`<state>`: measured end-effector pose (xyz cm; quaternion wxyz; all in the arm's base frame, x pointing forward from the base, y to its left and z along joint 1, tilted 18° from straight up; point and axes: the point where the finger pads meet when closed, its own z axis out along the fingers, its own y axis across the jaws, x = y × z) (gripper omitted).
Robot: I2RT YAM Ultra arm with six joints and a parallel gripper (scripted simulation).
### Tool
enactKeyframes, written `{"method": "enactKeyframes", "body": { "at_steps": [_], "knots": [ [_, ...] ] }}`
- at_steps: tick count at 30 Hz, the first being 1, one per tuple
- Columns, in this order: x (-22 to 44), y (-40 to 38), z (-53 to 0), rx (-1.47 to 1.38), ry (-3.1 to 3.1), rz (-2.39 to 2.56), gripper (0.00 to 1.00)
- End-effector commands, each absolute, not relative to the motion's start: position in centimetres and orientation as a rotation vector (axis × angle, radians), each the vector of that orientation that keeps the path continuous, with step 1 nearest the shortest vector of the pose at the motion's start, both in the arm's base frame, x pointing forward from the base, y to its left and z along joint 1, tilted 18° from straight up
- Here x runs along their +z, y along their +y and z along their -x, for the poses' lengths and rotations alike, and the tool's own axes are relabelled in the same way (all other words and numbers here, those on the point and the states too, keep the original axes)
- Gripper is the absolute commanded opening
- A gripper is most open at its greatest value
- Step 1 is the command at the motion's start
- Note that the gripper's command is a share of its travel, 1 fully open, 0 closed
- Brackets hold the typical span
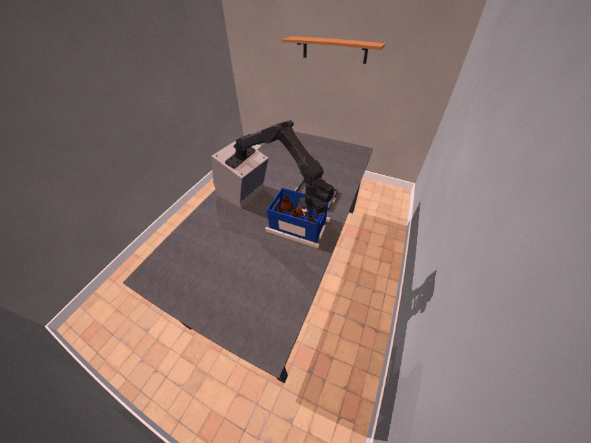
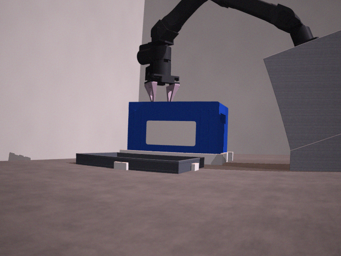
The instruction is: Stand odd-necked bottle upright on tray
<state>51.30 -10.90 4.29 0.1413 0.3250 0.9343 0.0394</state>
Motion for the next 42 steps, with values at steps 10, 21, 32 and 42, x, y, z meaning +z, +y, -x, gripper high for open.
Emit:
{"method": "enactKeyframes", "body": {
  "at_steps": [10, 21, 32, 42],
  "knots": [
    [6.5, -10.6, -52.3, 0.114, 2.651, -0.911, 0.61],
    [6.5, -10.6, -52.3, 0.114, 2.651, -0.911, 0.61],
    [5.9, -10.5, -52.1, 0.112, 2.669, -0.917, 0.61],
    [6.1, -10.9, -52.2, 0.110, 2.663, -0.924, 0.61]
  ]
}}
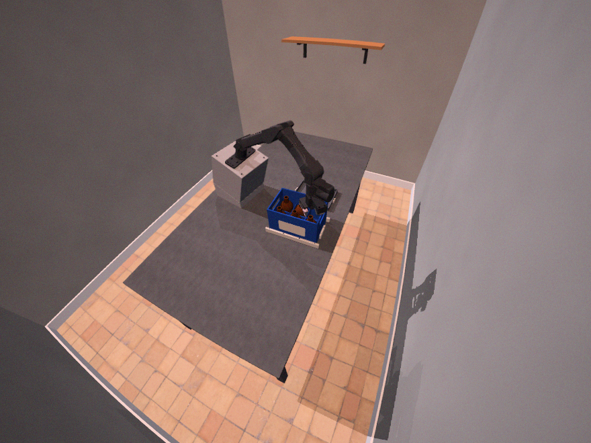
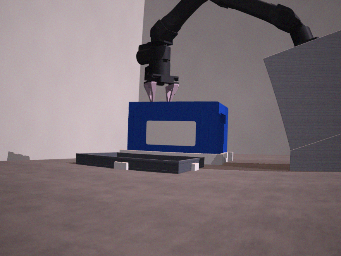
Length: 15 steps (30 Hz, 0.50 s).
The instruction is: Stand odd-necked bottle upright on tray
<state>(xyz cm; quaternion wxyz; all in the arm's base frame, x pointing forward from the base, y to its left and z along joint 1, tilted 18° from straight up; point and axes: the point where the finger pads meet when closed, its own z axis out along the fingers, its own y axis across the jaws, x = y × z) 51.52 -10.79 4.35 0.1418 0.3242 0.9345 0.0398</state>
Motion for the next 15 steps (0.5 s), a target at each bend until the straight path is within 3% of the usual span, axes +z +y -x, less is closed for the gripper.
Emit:
{"method": "enactKeyframes", "body": {
  "at_steps": [1, 15],
  "knots": [
    [6.11, -10.87, -52.24, 0.110, 2.663, -0.924, 0.61],
    [6.15, -10.89, -52.35, 0.110, 2.659, -0.922, 0.61]
  ]
}}
